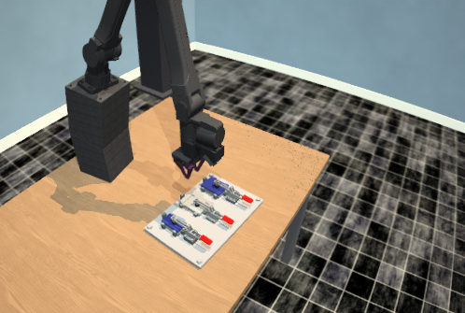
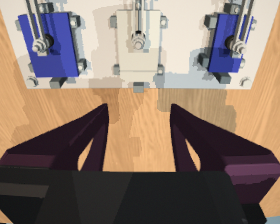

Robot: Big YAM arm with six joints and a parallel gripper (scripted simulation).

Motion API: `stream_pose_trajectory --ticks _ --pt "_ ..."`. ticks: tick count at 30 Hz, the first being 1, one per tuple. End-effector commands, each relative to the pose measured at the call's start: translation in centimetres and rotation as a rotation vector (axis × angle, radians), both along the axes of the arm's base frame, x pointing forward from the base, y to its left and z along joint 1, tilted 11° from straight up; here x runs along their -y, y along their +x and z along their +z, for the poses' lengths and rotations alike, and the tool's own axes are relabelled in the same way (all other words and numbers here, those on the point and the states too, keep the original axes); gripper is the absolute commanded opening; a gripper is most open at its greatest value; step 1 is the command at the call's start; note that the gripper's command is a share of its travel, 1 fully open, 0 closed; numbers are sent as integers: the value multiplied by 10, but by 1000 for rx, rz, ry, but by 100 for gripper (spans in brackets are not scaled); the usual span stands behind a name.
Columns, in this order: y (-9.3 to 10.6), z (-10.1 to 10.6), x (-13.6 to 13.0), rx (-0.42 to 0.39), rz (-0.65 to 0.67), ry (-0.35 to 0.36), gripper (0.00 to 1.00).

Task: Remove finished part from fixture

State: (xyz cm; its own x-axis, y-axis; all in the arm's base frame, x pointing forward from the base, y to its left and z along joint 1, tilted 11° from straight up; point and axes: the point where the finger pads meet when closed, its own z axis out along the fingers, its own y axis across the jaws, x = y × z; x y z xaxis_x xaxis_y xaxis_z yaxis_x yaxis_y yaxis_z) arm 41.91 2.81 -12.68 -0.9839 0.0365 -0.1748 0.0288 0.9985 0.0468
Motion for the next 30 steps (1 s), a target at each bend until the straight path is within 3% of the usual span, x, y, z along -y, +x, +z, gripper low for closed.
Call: stream_pose_trajectory --ticks 1,16,21,30 --pt "18 -6 -5 30 0 2 45" --pt "22 -12 -2 6 2 -1 45" --pt "46 -7 5 9 -1 -2 45" --pt "110 6 8 14 -2 0 45"
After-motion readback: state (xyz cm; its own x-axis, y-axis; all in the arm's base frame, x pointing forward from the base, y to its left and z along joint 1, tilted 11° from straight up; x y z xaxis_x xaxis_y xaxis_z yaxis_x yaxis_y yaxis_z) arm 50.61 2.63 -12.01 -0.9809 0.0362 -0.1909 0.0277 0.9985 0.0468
